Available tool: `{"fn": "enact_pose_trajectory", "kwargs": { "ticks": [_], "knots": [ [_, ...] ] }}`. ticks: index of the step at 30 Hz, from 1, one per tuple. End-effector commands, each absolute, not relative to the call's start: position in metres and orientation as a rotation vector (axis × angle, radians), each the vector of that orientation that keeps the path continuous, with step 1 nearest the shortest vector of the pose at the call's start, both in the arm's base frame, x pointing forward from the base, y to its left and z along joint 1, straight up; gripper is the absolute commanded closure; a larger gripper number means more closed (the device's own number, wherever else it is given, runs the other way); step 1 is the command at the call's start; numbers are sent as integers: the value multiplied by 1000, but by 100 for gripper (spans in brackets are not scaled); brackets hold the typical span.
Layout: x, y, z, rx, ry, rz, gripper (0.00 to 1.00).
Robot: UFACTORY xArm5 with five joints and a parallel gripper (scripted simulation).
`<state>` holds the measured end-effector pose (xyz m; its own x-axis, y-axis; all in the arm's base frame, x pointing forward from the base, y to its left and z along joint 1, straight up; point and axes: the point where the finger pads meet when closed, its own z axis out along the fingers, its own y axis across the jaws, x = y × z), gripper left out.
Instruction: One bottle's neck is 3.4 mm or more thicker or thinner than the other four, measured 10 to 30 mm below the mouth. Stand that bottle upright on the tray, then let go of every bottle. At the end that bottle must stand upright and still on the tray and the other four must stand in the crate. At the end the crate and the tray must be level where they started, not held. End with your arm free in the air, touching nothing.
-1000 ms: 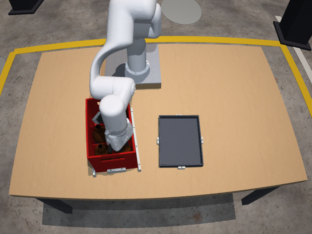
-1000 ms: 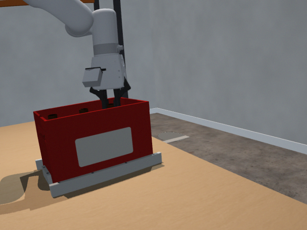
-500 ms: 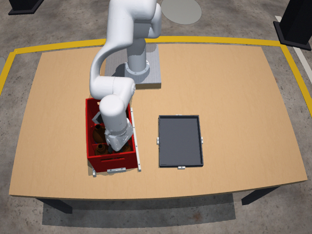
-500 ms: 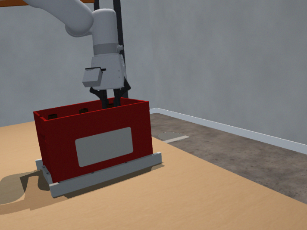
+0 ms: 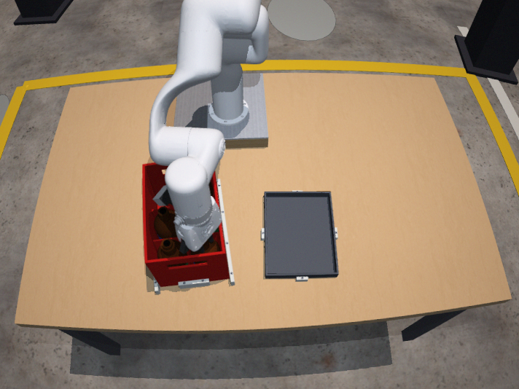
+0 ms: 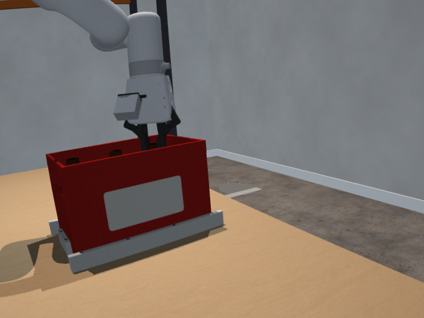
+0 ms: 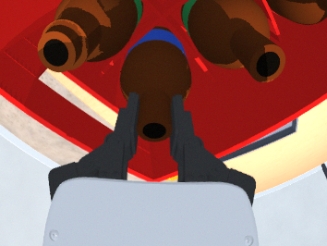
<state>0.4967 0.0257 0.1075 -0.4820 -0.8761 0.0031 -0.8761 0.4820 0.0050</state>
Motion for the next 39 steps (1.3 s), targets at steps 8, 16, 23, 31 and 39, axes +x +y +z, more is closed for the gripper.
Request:
{"fn": "enact_pose_trajectory", "kwargs": {
  "ticks": [8, 16, 23, 31, 39],
  "knots": [
    [498, 26, 109, 1598, -2703, -1, 35],
    [498, 26, 109, 1598, -2703, -1, 35],
    [498, 26, 109, 1598, -2703, -1, 35],
    [498, 26, 109, 1598, -2703, -1, 35],
    [498, 26, 109, 1598, -2703, -1, 35]
  ]
}}
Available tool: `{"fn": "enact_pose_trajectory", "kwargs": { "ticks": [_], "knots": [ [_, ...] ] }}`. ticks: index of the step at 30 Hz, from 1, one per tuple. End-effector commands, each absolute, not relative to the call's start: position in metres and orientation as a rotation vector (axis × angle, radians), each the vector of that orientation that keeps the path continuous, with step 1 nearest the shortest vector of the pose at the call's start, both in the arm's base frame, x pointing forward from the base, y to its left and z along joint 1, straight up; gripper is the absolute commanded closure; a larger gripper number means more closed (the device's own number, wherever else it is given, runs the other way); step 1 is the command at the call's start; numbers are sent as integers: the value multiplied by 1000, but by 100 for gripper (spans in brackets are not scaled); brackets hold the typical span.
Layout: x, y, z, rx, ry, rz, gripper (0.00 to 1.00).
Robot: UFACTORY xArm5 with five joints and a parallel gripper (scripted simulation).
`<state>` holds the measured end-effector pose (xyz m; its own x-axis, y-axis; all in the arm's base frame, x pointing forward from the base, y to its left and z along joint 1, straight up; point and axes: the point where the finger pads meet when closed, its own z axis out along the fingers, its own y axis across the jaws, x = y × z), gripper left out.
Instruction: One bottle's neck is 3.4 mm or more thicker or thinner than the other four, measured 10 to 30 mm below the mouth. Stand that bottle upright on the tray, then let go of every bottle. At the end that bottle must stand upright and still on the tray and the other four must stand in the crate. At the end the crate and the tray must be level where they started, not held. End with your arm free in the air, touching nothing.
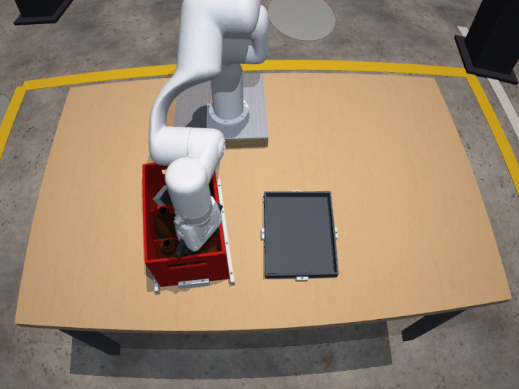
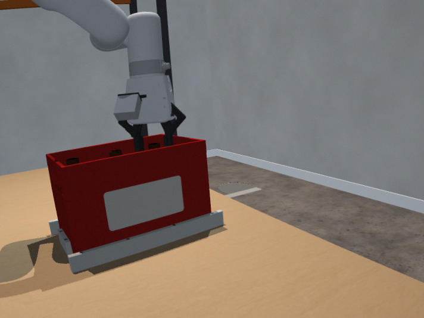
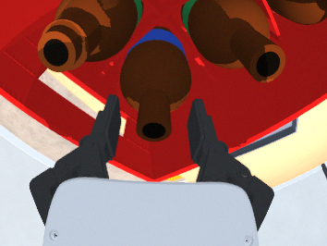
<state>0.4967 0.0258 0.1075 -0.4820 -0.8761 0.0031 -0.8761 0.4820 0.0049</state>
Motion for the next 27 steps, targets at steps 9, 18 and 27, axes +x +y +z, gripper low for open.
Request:
{"fn": "enact_pose_trajectory", "kwargs": {
  "ticks": [9, 18, 27],
  "knots": [
    [498, 26, 116, 1598, -2703, -1, 35],
    [498, 26, 133, 1598, -2703, -1, 35],
    [498, 26, 163, 1598, -2703, -1, 35]
  ]
}}
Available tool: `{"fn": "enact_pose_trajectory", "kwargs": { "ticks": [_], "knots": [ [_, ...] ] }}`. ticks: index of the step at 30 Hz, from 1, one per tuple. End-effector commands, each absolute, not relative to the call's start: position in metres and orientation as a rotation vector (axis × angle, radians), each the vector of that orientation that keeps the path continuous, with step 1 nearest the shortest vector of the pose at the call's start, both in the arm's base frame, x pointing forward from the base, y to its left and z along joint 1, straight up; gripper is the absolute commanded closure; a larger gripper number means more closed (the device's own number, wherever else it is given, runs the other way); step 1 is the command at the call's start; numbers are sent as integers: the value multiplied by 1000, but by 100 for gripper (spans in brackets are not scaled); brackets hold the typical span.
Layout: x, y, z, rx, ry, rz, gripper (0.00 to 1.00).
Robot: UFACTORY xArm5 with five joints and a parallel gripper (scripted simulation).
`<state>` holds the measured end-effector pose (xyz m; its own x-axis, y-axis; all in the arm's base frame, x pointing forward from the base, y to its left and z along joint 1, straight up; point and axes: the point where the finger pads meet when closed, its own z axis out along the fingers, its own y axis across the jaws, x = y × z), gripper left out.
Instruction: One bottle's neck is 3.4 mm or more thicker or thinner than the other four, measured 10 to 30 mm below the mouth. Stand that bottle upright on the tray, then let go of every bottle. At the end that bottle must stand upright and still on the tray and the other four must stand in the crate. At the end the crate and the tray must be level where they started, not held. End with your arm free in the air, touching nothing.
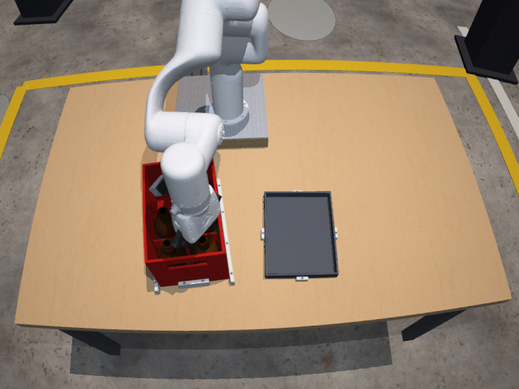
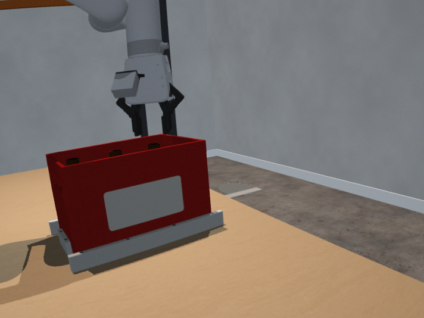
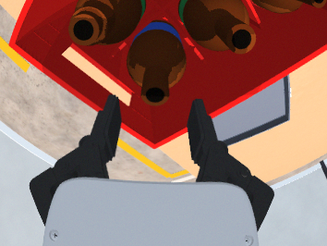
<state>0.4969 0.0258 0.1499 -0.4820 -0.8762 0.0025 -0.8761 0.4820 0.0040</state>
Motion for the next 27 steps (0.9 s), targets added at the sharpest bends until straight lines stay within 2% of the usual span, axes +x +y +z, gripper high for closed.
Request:
{"fn": "enact_pose_trajectory", "kwargs": {
  "ticks": [1, 13, 23, 24, 27],
  "knots": [
    [498, 26, 167, 1598, -2703, -1, 35],
    [498, 26, 189, 1598, -2703, -1, 35],
    [498, 26, 193, 1598, -2703, -1, 35],
    [498, 26, 193, 1598, -2703, -1, 100],
    [498, 26, 193, 1598, -2703, -1, 100]
  ]
}}
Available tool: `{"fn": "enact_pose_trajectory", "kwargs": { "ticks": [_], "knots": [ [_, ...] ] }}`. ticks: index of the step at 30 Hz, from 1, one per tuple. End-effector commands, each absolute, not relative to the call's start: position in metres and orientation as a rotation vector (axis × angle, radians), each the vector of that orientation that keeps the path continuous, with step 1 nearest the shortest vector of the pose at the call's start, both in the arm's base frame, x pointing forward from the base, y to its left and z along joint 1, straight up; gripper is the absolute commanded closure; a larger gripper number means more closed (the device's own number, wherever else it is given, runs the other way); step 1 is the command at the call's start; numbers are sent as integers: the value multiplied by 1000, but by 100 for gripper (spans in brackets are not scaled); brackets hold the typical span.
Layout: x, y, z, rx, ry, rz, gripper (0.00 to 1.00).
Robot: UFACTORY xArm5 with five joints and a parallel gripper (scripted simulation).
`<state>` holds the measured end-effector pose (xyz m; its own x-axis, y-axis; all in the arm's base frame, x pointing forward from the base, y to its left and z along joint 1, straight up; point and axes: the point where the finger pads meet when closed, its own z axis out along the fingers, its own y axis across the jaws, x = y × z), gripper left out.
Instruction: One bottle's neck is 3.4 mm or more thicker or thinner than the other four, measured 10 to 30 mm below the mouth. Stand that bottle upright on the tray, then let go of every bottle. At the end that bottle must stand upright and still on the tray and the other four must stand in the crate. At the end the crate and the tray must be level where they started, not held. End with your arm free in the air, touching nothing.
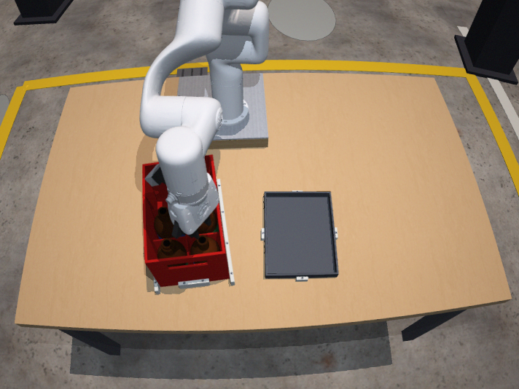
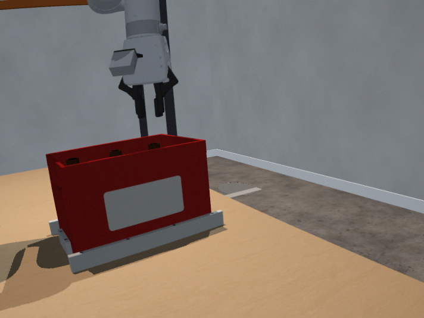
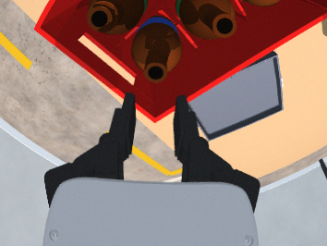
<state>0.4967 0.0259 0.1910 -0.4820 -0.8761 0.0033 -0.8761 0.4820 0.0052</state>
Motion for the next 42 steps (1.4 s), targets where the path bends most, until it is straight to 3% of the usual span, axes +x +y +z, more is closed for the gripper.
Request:
{"fn": "enact_pose_trajectory", "kwargs": {
  "ticks": [1, 31, 42],
  "knots": [
    [498, 26, 193, 1598, -2703, -1, 100],
    [497, 25, 193, 1598, -2703, -1, 100],
    [430, -53, 201, 1598, -2704, -1, 100]
  ]
}}
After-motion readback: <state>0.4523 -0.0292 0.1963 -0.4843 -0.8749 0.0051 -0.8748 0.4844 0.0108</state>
